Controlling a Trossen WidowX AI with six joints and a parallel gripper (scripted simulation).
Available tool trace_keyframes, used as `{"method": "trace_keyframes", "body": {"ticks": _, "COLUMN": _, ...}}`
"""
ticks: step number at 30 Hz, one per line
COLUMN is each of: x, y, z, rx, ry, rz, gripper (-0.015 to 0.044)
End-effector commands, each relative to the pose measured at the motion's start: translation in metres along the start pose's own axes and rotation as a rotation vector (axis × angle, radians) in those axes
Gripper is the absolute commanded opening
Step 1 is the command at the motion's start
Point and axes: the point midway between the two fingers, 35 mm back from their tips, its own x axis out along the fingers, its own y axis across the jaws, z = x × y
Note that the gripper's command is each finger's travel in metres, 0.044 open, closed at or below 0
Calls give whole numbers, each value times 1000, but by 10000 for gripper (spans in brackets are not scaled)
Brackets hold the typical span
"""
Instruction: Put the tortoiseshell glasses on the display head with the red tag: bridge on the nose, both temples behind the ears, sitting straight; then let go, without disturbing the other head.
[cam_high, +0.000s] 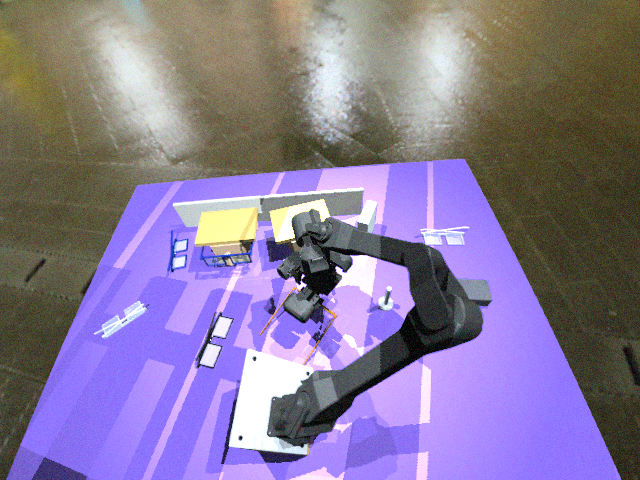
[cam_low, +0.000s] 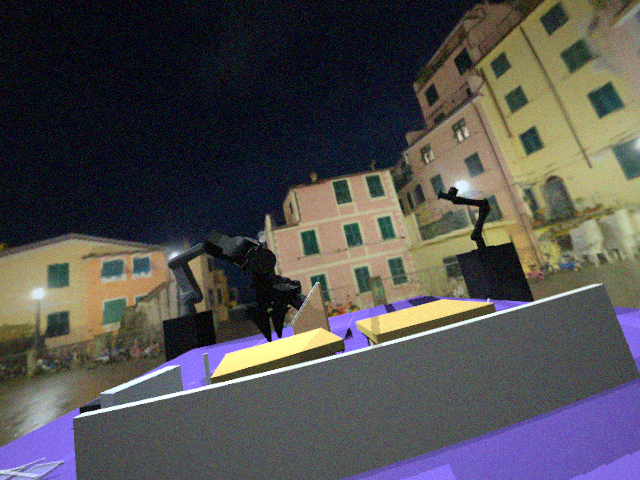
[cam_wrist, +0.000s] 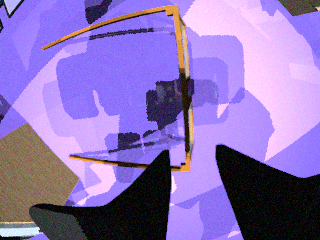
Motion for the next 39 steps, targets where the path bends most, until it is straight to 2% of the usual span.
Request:
{"method": "trace_keyframes", "body": {"ticks": 1, "x": 2, "y": 2, "z": 0, "rx": 1, "ry": -2, "rz": 7, "gripper": 140}}
{"method": "trace_keyframes", "body": {"ticks": 39, "x": 60, "y": 2, "z": -1, "rx": 1, "ry": 1, "rz": 5, "gripper": 140}}
